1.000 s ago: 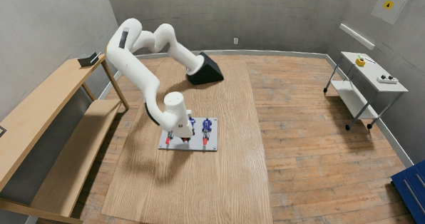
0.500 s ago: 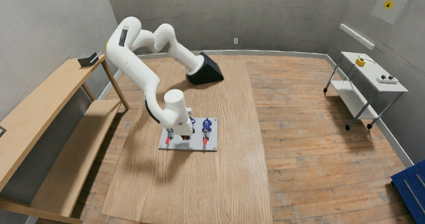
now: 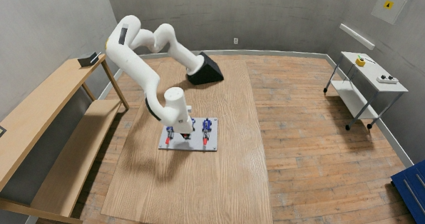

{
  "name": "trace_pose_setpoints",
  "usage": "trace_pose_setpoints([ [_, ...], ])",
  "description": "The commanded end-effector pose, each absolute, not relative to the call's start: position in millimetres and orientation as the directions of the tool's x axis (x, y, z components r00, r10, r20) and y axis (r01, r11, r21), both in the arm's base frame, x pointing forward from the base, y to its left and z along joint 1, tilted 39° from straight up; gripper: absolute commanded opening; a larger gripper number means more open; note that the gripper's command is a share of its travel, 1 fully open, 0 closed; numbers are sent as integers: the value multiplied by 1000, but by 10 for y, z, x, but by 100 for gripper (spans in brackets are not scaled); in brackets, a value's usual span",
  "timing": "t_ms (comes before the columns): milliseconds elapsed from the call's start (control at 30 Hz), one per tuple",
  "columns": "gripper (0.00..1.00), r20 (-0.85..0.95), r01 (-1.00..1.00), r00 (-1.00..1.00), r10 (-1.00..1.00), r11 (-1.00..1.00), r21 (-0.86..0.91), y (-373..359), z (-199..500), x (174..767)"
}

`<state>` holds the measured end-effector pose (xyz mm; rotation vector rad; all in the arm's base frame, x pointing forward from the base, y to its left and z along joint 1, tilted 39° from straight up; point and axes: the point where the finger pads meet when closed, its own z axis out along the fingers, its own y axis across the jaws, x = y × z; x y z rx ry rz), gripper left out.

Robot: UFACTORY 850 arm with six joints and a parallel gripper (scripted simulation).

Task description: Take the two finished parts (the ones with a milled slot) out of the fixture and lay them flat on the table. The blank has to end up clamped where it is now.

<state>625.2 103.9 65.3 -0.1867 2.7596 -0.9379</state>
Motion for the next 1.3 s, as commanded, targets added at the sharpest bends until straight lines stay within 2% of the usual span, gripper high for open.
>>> trace_pose_setpoints([
  [0,0,-167,-49,-967,-190,788,-614,1043,660,6221],
  [1267,0,-167,-49,-967,-190,788,-614,1023,646,6071],
])
